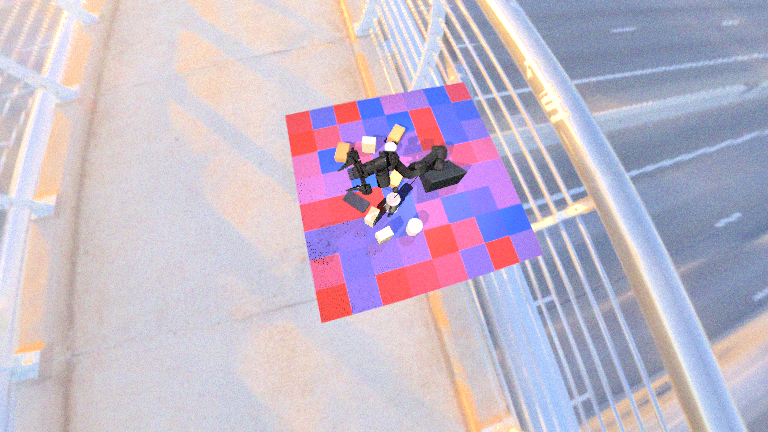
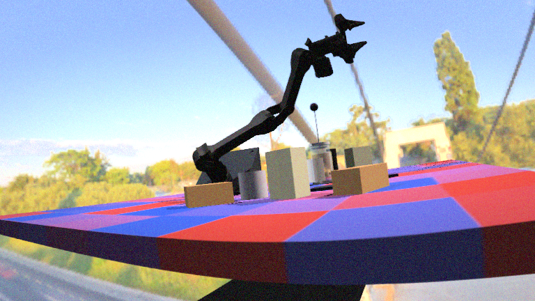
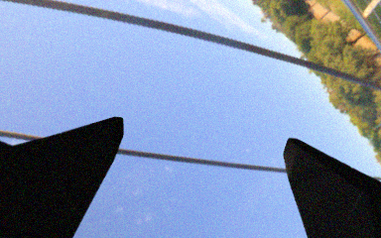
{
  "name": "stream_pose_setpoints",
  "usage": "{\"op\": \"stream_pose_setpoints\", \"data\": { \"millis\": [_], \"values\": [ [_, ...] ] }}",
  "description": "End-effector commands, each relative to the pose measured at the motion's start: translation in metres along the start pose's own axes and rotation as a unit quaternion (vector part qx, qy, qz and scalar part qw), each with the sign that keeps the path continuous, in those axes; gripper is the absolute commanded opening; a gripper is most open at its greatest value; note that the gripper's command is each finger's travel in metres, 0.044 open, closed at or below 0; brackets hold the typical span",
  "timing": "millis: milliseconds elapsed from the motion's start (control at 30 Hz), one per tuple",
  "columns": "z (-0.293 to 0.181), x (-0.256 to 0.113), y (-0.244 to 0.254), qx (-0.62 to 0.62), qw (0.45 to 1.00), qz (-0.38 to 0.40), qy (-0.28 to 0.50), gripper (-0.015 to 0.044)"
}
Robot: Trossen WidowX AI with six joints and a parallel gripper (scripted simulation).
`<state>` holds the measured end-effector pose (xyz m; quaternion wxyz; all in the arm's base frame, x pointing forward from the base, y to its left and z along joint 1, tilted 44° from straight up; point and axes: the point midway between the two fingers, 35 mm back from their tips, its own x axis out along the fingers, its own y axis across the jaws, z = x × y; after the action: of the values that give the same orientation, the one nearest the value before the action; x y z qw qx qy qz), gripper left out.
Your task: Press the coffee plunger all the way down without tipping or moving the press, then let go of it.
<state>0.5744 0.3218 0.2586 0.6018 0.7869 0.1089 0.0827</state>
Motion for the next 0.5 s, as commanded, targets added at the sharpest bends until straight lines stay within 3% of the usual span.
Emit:
{"op": "stream_pose_setpoints", "data": {
  "millis": [0, 300, 467],
  "values": [
    [-0.001, 0.0, 0.001, 0.001, 1.0, 0.001, 0.001, 0.0426],
    [-0.023, -0.014, 0.032, 0.015, 0.999, 0.033, 0.023, 0.044],
    [-0.058, -0.032, 0.055, 0.034, 0.996, 0.056, 0.061, 0.044]
  ]
}}
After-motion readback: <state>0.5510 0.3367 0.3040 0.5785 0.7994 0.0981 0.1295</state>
